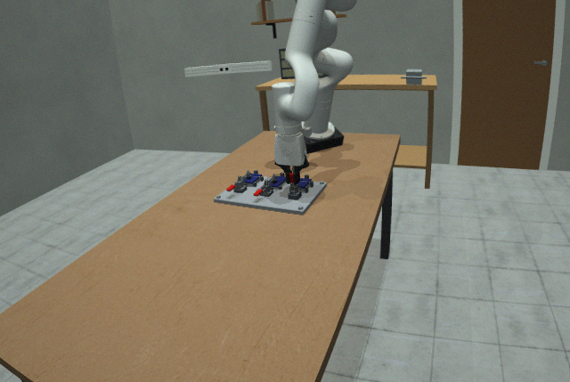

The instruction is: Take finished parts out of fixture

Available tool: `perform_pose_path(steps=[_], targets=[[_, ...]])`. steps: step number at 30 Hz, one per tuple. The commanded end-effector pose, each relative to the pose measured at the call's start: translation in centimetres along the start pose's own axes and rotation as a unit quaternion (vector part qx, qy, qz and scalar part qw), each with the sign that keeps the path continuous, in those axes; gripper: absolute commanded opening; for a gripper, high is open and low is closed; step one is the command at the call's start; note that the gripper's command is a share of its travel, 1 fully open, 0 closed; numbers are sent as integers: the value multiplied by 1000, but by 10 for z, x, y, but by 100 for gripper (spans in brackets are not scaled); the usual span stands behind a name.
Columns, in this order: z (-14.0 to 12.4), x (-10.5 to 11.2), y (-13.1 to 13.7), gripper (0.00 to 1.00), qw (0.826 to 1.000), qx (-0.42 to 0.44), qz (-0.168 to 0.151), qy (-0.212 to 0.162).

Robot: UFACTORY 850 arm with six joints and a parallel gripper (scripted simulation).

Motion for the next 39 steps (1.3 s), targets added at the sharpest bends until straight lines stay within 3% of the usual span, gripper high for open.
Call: perform_pose_path(steps=[1,2,3,39], targets=[[-1,1,0,0,1000,0,0,-1],[-1,1,0,0,1000,0,0,-1],[0,0,0,48,1000,0,0,-1],[-1,8,0,48,1000,0,0,-1]])
Point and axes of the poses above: the point where the finger pads meet when closed, its own x axis back along the fingers, its own y axis across the jaws, z = x × y, the point moved 8 cm from there along x, back along the fingers, and after that the axes turned 7 degrees about -x, right-handed, at the moved point
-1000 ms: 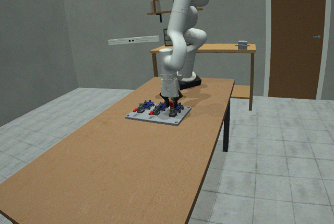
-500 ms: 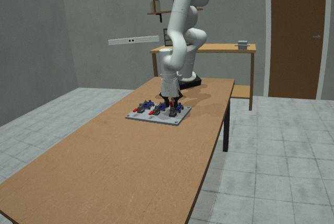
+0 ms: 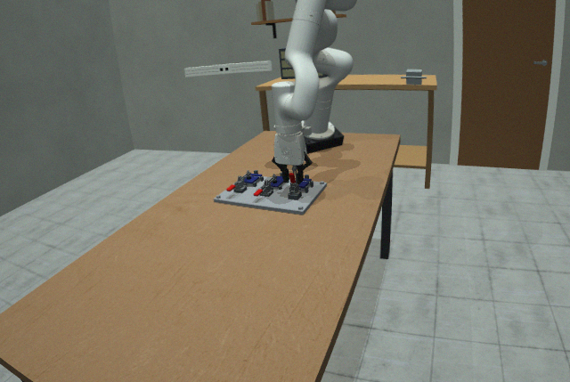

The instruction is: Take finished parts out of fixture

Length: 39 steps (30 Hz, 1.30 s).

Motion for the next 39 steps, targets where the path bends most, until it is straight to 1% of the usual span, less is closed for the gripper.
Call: perform_pose_path(steps=[1,9,11,18,38,39], targets=[[-1,8,0,48,1000,0,0,-1],[-1,31,0,48,1000,0,0,-1],[-1,31,0,48,1000,0,0,-1],[-1,46,0,48,1000,0,0,-1],[-1,48,0,48,1000,0,0,-1],[-1,48,0,100,1000,0,0,-1]])
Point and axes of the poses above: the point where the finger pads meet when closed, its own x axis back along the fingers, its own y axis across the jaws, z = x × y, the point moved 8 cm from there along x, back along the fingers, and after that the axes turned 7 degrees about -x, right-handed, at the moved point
